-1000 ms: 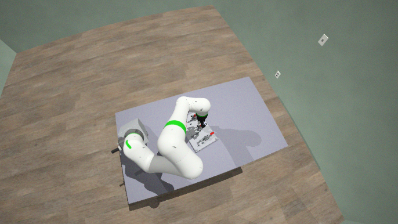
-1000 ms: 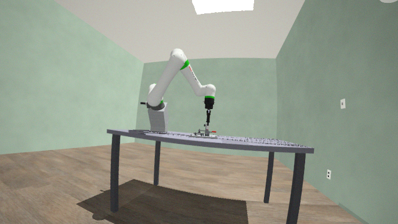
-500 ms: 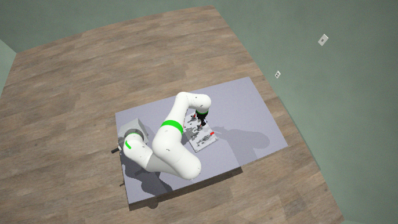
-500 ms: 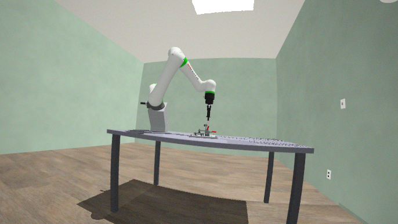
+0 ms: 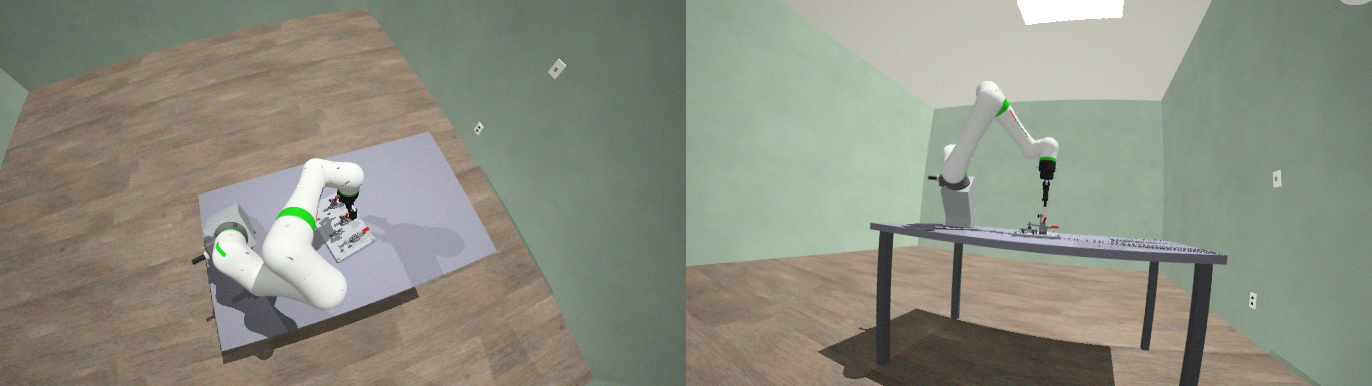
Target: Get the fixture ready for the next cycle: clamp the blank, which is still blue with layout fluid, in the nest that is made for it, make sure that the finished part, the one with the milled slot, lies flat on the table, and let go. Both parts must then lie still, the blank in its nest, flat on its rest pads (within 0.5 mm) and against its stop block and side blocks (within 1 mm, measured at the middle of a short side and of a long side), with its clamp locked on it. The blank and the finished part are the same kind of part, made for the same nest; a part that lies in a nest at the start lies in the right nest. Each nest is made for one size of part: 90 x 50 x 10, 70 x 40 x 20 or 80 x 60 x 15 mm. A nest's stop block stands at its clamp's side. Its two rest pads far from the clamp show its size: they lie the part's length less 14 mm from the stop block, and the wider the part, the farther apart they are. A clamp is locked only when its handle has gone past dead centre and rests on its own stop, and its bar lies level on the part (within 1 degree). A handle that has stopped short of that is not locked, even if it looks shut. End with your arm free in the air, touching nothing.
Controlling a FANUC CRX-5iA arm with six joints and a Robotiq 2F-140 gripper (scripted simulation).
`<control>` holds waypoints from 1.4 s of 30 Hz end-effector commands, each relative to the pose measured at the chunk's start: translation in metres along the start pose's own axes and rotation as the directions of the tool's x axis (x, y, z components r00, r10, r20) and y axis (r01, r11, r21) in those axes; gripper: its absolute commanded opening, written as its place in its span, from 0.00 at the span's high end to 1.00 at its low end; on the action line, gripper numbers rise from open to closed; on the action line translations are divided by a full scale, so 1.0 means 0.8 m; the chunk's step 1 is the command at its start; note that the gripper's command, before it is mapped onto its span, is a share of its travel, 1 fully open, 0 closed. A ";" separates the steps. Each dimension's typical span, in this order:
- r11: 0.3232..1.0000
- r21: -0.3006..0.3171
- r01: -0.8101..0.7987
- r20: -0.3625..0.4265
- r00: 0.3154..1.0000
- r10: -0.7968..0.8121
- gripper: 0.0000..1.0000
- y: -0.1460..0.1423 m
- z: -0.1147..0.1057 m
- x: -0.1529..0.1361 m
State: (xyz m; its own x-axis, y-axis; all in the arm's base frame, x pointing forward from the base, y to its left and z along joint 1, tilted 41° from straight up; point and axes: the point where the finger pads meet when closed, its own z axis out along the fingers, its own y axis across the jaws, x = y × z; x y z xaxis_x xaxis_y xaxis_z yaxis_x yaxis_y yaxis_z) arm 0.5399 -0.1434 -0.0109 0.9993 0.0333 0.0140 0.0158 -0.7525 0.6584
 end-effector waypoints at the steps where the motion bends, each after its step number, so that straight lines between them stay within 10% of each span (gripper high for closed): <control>1: 1.000 0.000 0.000 0.000 1.000 0.000 0.42 0.000 0.001 0.000; 19: 1.000 0.000 0.000 0.000 1.000 0.000 0.42 0.000 0.007 -0.007; 42: 1.000 0.000 0.000 0.000 1.000 0.000 0.42 0.000 0.007 -0.101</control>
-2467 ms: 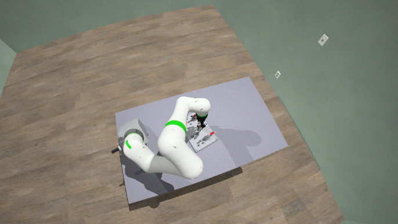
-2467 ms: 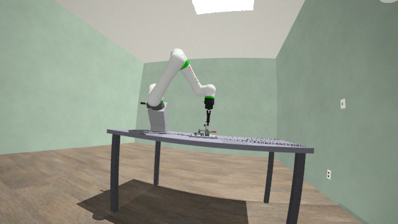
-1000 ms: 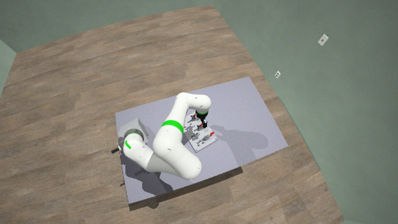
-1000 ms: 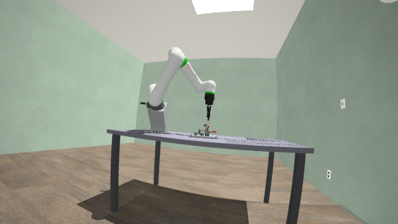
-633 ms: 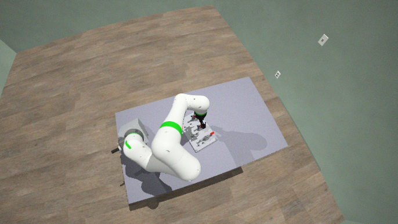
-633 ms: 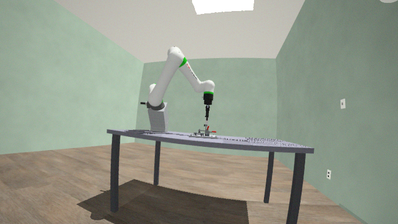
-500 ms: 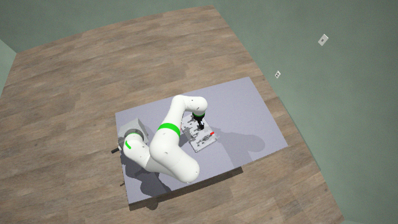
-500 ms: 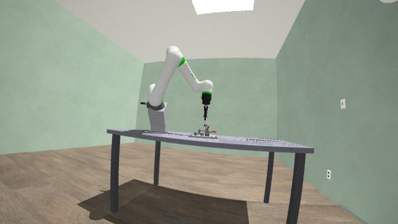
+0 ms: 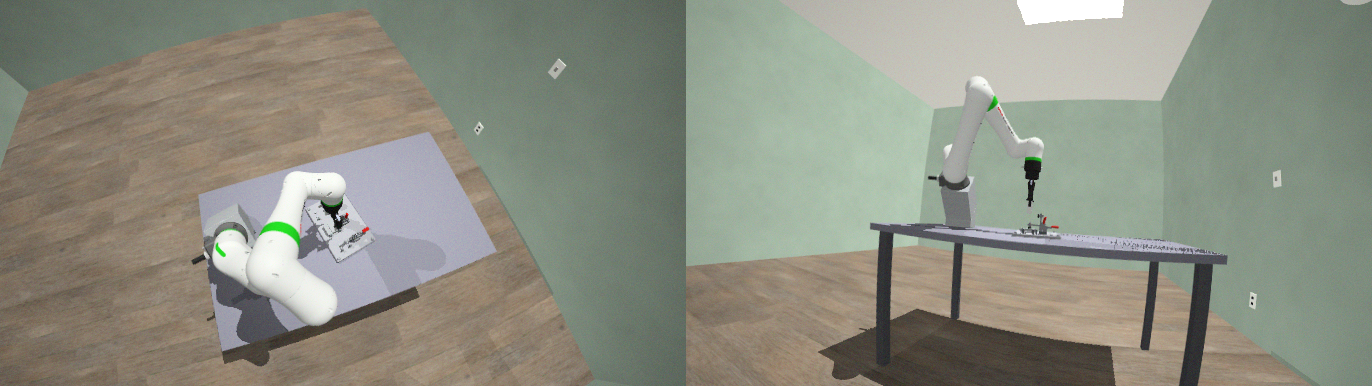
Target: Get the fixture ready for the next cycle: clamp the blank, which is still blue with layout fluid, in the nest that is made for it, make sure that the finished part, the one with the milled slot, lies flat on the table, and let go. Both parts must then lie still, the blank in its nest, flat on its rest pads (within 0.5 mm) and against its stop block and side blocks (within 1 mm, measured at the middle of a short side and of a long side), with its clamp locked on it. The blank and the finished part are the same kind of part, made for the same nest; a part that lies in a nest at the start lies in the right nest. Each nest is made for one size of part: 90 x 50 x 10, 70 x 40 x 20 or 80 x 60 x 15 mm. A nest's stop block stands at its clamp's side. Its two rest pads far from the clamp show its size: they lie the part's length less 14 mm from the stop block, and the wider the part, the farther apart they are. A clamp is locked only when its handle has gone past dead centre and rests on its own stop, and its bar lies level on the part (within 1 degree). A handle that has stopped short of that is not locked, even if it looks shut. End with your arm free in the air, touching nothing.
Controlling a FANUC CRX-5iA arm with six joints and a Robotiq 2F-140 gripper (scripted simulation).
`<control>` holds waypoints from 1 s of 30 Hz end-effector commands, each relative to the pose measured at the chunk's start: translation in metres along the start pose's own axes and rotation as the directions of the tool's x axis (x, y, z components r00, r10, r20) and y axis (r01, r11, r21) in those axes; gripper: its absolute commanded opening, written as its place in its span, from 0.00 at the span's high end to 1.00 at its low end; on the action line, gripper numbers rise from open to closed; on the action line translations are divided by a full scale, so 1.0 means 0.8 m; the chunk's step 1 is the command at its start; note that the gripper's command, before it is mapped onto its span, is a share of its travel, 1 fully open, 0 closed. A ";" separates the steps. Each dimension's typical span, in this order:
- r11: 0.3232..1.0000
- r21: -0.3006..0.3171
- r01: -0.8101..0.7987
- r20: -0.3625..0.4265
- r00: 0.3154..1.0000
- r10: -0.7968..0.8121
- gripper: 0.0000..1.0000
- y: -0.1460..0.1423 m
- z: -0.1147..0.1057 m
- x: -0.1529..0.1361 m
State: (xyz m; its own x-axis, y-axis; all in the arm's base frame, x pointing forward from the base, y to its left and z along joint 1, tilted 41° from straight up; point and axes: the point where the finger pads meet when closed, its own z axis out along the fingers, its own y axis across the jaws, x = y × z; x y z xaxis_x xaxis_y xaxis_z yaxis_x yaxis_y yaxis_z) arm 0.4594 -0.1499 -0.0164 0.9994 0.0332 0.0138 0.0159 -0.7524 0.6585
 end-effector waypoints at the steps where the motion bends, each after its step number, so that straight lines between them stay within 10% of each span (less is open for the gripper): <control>1: 1.000 0.000 0.000 -0.001 1.000 0.000 0.42 0.000 0.000 0.000; 30: 1.000 0.000 0.000 -0.001 1.000 0.000 0.42 0.000 0.068 0.000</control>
